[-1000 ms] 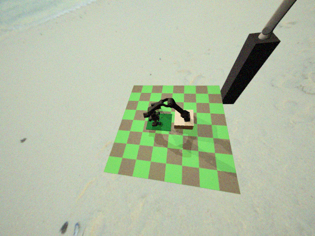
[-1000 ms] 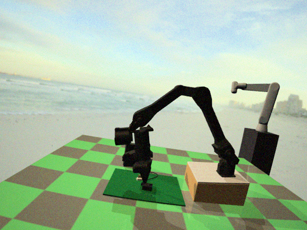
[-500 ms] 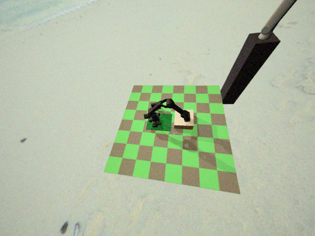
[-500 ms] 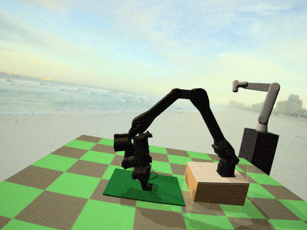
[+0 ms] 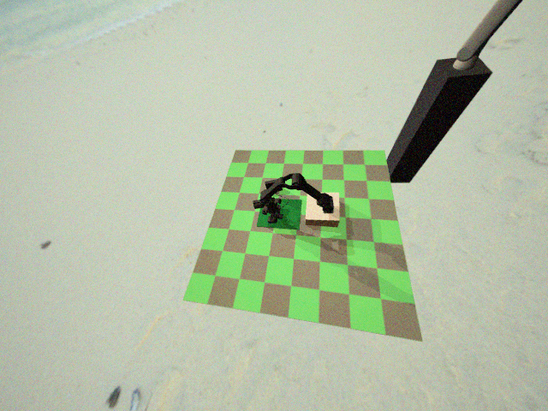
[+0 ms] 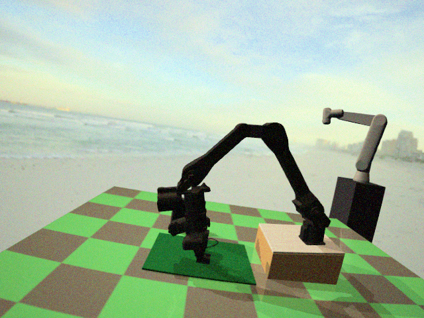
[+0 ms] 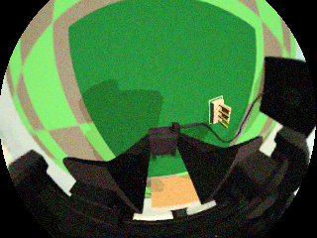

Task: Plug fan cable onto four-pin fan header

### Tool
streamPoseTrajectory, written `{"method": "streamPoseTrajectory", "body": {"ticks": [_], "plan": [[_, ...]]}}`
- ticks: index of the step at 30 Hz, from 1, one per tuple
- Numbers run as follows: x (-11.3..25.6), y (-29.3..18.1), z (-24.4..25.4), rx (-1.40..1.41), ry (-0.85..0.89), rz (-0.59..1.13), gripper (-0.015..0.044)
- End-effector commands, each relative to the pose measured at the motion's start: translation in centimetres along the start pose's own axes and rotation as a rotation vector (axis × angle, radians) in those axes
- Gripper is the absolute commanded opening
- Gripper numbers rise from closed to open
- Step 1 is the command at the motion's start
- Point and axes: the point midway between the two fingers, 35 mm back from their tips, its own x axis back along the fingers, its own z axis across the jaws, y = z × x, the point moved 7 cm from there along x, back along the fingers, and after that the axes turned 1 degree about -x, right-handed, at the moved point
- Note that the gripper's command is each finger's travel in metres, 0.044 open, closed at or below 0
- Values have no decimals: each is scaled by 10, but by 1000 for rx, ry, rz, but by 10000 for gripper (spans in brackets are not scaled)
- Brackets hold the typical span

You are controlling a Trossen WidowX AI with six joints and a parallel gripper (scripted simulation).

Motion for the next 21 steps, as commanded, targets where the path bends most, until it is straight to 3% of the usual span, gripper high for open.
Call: {"method": "streamPoseTrajectory", "body": {"ticks": [1,6,21], "plan": [[0,0,0,0,0,-1,45],[1,0,0,0,0,-1,0],[46,-9,0,-2,2,1,0]]}}
